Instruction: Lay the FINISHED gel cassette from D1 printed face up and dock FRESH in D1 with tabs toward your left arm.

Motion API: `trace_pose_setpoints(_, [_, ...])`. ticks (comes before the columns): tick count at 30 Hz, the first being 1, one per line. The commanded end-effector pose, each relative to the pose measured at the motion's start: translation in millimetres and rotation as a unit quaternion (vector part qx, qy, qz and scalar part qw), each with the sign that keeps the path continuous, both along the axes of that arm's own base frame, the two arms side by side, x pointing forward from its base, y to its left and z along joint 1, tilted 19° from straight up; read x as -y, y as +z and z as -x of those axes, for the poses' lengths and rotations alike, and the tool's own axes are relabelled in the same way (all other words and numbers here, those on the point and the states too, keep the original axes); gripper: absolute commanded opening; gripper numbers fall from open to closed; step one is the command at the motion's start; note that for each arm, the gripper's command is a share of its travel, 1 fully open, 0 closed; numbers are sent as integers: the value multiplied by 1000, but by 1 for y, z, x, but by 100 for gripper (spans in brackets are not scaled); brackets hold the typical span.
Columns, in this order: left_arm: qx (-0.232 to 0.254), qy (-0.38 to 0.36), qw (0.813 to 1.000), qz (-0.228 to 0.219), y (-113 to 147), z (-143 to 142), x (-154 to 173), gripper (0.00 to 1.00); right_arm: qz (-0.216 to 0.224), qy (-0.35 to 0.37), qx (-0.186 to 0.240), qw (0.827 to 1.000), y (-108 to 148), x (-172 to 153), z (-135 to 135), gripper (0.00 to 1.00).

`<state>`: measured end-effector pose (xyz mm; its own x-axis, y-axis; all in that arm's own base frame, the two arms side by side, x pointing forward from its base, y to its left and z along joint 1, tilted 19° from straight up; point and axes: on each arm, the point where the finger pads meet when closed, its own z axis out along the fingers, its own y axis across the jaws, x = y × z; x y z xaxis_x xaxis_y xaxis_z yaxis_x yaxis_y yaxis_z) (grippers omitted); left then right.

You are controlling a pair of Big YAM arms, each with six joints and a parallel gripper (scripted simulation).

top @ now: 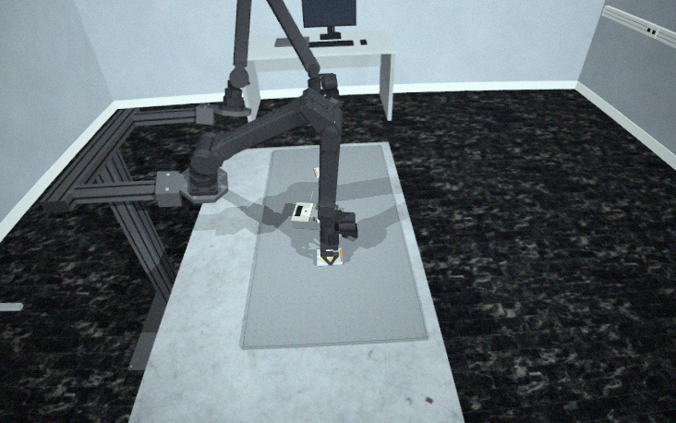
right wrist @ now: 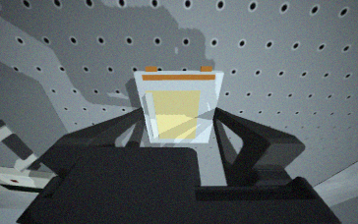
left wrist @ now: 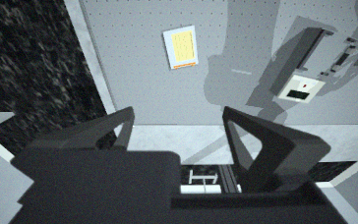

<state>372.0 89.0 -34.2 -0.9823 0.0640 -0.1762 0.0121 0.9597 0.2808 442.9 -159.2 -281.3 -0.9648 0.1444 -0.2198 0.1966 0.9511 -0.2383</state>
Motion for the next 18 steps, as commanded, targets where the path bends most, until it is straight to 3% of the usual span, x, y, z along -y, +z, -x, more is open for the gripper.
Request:
trace_pose_setpoints(1, [5, -3, 1000, -1, 7, -1, 5, 100, 0, 1, -1, 1000, -5, 4, 1, 0])
trace_pose_setpoints(18, [5, -3, 1000, -1, 7, -1, 5, 100, 0, 1, 0, 1000, -13, 6, 0, 0])
